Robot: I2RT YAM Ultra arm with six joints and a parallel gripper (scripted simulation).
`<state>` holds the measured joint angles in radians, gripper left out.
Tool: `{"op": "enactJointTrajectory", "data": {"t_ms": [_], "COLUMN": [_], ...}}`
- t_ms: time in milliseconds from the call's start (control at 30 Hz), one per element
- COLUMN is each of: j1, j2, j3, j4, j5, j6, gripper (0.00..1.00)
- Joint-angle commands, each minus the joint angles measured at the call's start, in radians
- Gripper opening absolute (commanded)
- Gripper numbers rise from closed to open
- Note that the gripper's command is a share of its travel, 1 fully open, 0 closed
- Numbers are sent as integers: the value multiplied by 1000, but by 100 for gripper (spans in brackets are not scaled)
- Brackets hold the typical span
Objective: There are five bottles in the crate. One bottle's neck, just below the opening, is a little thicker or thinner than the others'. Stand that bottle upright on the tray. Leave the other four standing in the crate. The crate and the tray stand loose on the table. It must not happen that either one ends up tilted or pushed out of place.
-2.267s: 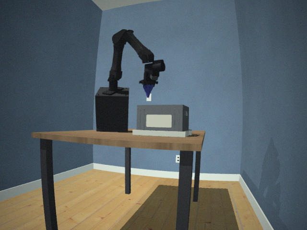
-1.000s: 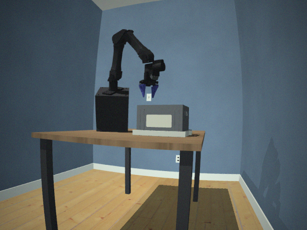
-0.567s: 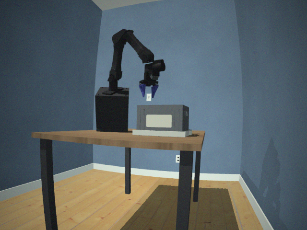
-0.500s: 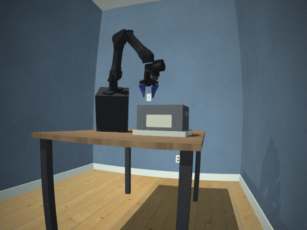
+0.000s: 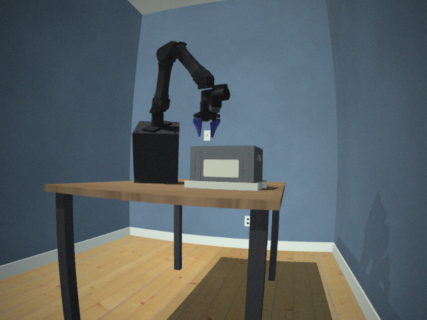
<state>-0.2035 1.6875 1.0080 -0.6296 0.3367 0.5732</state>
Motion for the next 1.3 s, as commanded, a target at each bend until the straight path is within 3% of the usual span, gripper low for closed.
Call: {"op": "enactJointTrajectory", "data": {"t_ms": [0,433,533,600,967,1100,1267], "j1": [10,-22,-7,-20,-39,-31,-42], "j2": [15,52,29,66,91,86,88], "j3": [-2,-23,-25,-37,-52,-16,-29], "j4": [30,96,101,112,159,165,175], "j5": [0,-4,-6,-7,-10,-11,-11], "j6": [-11,-29,-30,-34,-47,-48,-51], "gripper": [61,61,61,61,61,61,61]}}
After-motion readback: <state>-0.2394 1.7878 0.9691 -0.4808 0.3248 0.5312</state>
